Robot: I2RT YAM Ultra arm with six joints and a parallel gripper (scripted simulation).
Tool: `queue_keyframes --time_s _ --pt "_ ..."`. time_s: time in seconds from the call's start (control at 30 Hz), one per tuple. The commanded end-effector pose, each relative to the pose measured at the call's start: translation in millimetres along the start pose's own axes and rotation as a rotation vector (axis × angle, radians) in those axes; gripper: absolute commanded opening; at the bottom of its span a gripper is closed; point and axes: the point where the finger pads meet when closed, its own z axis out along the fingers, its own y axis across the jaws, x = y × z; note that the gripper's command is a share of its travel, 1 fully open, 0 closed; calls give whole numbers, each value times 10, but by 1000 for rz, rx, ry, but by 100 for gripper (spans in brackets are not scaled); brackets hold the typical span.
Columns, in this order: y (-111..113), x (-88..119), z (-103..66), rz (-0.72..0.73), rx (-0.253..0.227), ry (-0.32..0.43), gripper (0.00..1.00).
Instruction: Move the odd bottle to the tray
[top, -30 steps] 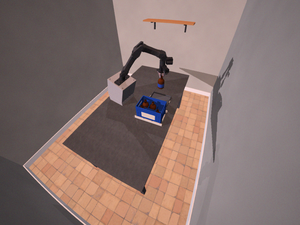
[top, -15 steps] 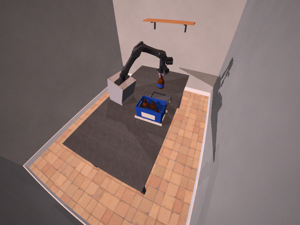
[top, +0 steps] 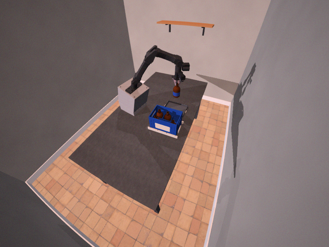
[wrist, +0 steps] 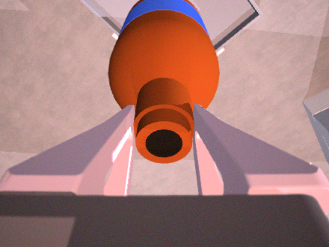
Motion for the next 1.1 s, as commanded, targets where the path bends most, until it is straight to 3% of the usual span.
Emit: queue_keyframes --time_s 0.0,0.3,0.7,0.8,1.07 --pt "132 -10 -150 -4 -54 -28 0" --pt "56 28 -84 -8 -32 -21 0" --pt "97 7 -138 -4 -55 -29 0" --pt "46 35 -79 -7 -38 -23 0" --pt "67 20 -120 -6 -45 -25 0"
